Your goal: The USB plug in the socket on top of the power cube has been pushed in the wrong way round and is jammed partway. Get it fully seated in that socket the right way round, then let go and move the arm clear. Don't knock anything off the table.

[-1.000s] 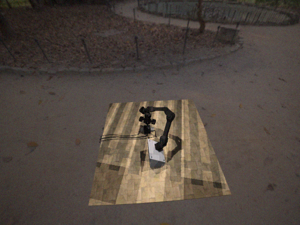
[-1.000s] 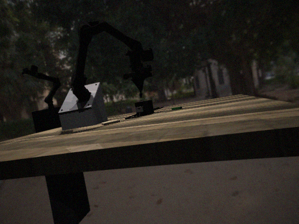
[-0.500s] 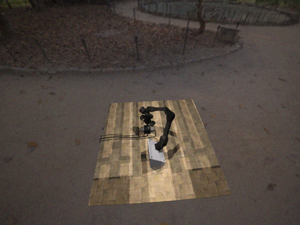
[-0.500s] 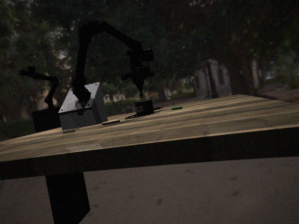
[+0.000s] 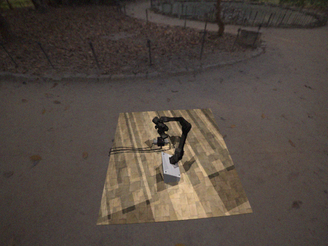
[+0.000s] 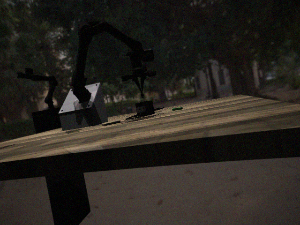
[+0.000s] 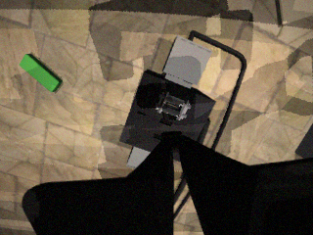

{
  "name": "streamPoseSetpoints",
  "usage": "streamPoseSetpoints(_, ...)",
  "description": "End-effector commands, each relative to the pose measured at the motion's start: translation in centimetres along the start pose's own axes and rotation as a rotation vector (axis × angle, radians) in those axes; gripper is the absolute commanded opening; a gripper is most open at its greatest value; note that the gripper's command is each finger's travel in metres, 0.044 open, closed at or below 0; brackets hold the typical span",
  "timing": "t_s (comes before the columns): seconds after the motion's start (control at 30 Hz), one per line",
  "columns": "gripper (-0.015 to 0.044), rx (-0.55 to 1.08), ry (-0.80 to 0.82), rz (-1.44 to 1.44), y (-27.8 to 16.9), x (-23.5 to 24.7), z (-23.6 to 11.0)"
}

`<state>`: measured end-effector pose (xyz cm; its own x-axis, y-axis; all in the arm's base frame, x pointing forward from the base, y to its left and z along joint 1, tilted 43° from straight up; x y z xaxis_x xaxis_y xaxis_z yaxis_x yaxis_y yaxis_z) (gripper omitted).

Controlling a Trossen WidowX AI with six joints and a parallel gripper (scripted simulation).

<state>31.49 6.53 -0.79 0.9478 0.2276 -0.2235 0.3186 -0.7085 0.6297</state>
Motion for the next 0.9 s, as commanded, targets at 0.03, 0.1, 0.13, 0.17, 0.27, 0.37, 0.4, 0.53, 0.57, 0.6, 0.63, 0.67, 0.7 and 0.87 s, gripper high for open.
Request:
streamPoseSetpoints(0.03, 0.0, 0.0, -0.002, 0.116, 0.01, -0.04, 0.06)
streamPoseSetpoints(0.1, 0.0, 0.0, -0.002, 0.168, 0.01, -0.04, 0.06)
streamPoseSetpoints(0.13, 0.0, 0.0, -0.002, 0.194, 0.01, -0.04, 0.06)
streamPoseSetpoints(0.17, 0.0, 0.0, -0.002, 0.22, 0.01, -0.04, 0.06)
streamPoseSetpoints(0.27, 0.0, 0.0, -0.002, 0.299, 0.01, -0.04, 0.06)
streamPoseSetpoints(0.37, 0.0, 0.0, -0.002, 0.377, 0.01, -0.04, 0.06)
streamPoseSetpoints(0.4, 0.0, 0.0, -0.002, 0.403, 0.01, -0.04, 0.06)
streamPoseSetpoints(0.53, 0.0, 0.0, -0.002, 0.469, 0.01, -0.04, 0.06)
streamPoseSetpoints(0.57, 0.0, 0.0, -0.002, 0.469, 0.01, -0.04, 0.06)
streamPoseSetpoints(0.6, 0.0, 0.0, -0.002, 0.469, 0.01, -0.04, 0.06)
streamPoseSetpoints(0.63, 0.0, 0.0, -0.002, 0.469, 0.01, -0.04, 0.06)
streamPoseSetpoints(0.67, 0.0, 0.0, -0.002, 0.469, 0.01, -0.04, 0.06)
streamPoseSetpoints(0.7, 0.0, 0.0, -0.002, 0.469, 0.01, -0.04, 0.06)
streamPoseSetpoints(0.87, 0.0, 0.0, -0.002, 0.469, 0.01, -0.04, 0.06)
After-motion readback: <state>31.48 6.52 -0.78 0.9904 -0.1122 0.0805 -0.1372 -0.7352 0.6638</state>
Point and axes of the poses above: the point midway between the two fingers, 35 mm back from their tips, its own z axis out along the fingers, its own x axis across the jaws, y = z × x, the point moved 3 cm from there along -z, back along the fingers, and after that the axes turned 1 degree about z, right-handed, at the moved point
